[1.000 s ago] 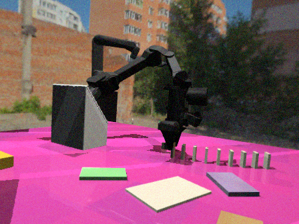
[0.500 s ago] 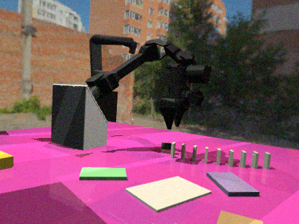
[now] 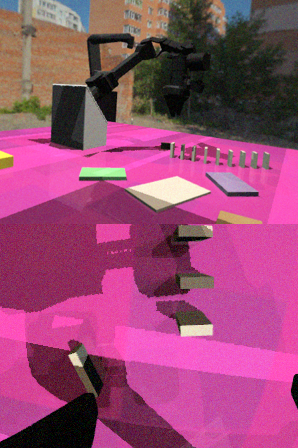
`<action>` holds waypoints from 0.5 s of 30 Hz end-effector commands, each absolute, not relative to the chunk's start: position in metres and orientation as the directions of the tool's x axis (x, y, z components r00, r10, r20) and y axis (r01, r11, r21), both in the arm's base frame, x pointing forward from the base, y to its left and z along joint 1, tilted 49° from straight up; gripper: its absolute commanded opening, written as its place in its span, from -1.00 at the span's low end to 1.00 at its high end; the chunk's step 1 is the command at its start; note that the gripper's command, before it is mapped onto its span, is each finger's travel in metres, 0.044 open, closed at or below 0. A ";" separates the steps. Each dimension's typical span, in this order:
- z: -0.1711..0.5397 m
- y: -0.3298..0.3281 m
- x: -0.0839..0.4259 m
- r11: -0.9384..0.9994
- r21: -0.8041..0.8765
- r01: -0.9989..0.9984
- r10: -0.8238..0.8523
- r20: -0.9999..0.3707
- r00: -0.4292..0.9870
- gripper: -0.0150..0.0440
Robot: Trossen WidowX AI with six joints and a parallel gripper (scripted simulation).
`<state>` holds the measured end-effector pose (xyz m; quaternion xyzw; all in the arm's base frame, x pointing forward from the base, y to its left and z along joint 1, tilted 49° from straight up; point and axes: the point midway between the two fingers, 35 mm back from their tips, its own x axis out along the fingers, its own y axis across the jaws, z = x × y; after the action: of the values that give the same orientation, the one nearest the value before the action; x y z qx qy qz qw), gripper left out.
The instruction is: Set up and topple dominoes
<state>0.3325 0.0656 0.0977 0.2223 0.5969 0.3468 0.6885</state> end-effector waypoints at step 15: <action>0.105 0.195 0.290 0.591 0.659 -0.465 0.757 -0.652 0.038 1.00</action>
<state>0.2940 0.1755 0.1214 0.1362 0.5396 0.4297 0.7111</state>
